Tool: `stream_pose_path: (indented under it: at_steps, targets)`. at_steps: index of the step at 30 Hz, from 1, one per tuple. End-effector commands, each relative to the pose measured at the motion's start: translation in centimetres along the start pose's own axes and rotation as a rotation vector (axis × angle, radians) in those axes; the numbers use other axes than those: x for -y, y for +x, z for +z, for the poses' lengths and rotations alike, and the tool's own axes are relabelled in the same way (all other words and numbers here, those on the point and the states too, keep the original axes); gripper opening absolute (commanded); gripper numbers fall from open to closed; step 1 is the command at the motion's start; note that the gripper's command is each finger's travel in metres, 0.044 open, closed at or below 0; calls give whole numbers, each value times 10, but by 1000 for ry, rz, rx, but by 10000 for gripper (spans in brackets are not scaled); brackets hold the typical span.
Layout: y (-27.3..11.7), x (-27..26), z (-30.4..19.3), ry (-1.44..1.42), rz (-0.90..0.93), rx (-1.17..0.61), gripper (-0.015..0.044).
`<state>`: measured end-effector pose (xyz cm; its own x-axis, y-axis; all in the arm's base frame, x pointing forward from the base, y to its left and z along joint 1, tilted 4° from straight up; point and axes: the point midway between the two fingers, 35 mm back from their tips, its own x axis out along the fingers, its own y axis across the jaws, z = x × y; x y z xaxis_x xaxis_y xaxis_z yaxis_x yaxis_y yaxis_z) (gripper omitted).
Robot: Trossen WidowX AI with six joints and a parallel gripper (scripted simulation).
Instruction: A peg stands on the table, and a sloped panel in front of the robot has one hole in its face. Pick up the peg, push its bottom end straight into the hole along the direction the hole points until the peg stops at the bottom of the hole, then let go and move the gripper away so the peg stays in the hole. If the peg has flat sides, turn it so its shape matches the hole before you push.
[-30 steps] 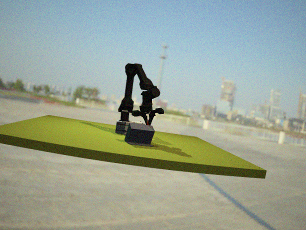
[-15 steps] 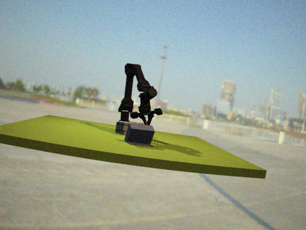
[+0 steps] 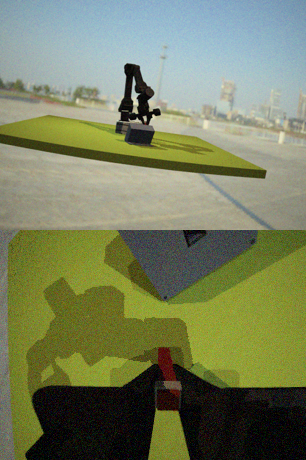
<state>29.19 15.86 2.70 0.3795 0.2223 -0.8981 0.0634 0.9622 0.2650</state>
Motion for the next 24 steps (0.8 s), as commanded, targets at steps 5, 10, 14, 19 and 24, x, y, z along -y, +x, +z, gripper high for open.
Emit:
stream_pose_path:
  at_steps: [5, 10, 14, 19, 24]
  targets:
    - [2, 5, 2, -35, 24, 33, 0]
    - [3, 7, 5, -57, 37, 58, 0]
    - [4, 10, 7, -75, 48, 79, 0]
    - [4, 12, 9, -98, 59, 106, 0]
    - [5, 15, 11, -121, 69, 134, 0]
